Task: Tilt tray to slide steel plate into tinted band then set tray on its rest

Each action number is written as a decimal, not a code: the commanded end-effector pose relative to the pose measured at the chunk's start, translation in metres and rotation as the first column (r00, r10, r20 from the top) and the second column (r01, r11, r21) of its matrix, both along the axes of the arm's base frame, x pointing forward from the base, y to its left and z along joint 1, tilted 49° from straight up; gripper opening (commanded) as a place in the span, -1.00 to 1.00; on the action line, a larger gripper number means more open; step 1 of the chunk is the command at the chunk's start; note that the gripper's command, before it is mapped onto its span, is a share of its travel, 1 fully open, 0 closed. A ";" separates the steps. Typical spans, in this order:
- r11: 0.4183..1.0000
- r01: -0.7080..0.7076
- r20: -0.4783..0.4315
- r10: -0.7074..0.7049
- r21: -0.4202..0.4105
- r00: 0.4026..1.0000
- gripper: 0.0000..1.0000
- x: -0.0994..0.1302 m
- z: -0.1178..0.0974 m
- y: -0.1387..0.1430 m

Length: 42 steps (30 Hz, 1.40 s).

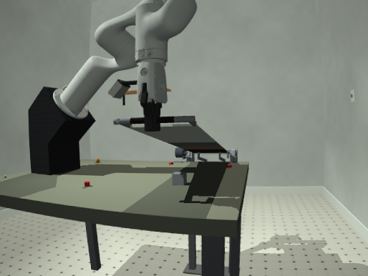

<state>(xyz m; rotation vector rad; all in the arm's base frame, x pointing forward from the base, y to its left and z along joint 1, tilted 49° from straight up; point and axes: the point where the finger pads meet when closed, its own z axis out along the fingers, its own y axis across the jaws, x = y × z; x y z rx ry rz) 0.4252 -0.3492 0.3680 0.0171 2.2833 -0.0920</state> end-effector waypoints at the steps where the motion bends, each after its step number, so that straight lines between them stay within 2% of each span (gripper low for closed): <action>1: 1.000 0.000 0.002 0.000 -0.001 1.000 -1.00 0.002 -0.001 -0.001; 14: 1.000 0.000 0.002 0.000 -0.001 1.000 -1.00 0.005 -0.004 -0.002; 16: 1.000 0.000 0.002 0.000 -0.001 1.000 -1.00 -0.011 0.010 0.004; 19: 1.000 0.000 0.002 0.000 -0.001 1.000 -1.00 -0.048 0.042 0.020; 20: 1.000 0.000 0.002 0.000 -0.001 1.000 -1.00 -0.052 0.045 0.022; 21: 1.000 0.000 0.002 0.000 -0.001 1.000 -1.00 -0.048 0.042 0.020; 24: 1.000 0.000 0.002 0.000 -0.001 1.000 -1.00 -0.011 0.010 0.004; 26: 1.000 0.000 0.002 0.000 -0.001 1.000 -1.00 0.003 -0.002 -0.002; 42: 1.000 0.000 0.002 0.000 -0.001 1.000 -1.00 0.009 -0.007 -0.004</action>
